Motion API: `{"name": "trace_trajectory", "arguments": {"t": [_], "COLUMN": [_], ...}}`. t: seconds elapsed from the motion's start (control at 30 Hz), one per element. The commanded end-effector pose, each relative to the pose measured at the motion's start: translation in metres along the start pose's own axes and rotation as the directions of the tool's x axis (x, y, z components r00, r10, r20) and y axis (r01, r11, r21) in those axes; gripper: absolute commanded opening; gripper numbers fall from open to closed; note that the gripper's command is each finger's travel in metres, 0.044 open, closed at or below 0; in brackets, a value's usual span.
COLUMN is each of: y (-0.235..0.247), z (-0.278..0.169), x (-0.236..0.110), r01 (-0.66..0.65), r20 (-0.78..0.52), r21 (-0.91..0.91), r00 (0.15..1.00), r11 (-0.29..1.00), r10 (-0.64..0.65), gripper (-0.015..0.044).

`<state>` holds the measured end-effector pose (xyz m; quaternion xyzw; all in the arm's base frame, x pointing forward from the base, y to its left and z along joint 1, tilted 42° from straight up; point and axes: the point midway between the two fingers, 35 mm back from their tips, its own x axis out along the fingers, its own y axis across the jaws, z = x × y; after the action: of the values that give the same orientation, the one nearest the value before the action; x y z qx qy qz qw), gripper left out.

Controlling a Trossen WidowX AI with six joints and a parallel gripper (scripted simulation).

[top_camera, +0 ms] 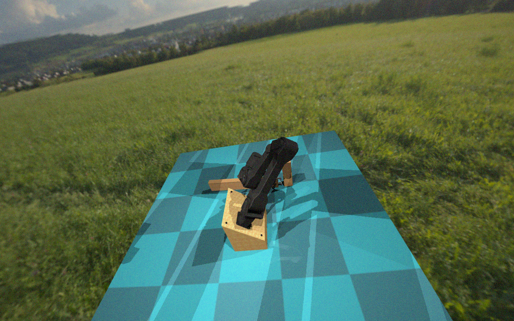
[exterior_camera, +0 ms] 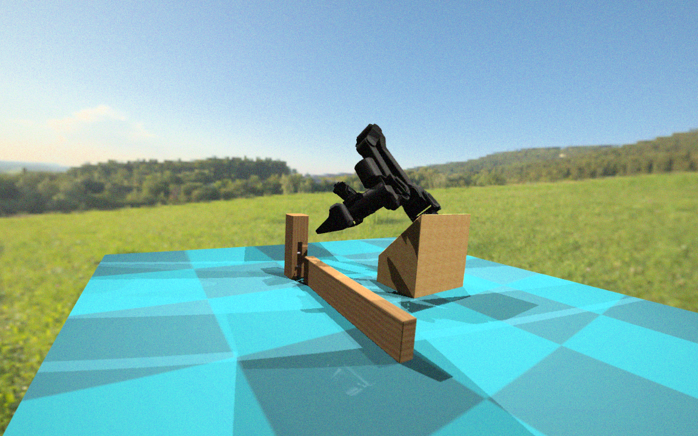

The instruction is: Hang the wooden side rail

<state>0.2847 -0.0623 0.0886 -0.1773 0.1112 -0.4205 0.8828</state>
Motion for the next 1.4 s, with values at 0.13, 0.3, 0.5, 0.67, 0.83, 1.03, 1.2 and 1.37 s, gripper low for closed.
{"name": "trace_trajectory", "arguments": {"t": [0.13,0.3,0.5,0.67,0.83,1.03,1.2,1.37], "y": [-0.001,-0.001,0.017,0.068,0.103,0.115,0.111,0.096], "z": [-0.002,-0.002,-0.004,-0.009,-0.013,-0.016,-0.01,-0.003], "x": [0.0,0.0,0.006,0.022,0.031,0.031,0.026,0.017], "r01": [0.005,0.005,-0.031,-0.177,-0.343,-0.522,-0.593,-0.629], "r20": [-0.005,-0.005,-0.029,-0.142,-0.293,-0.506,-0.625,-0.723], "r21": [-0.015,-0.015,-0.14,-0.516,-0.77,-0.85,-0.776,-0.638], "r00": [1.0,1.0,0.999,0.983,0.939,0.846,0.77,0.688], "r11": [1.0,1.0,0.99,0.838,0.538,0.069,-0.214,-0.444], "r10": [-0.005,-0.005,0.027,0.121,0.18,0.169,0.13,0.062], "gripper": [0.044,0.044,0.044,0.044,0.044,0.044,0.044,0.044]}}
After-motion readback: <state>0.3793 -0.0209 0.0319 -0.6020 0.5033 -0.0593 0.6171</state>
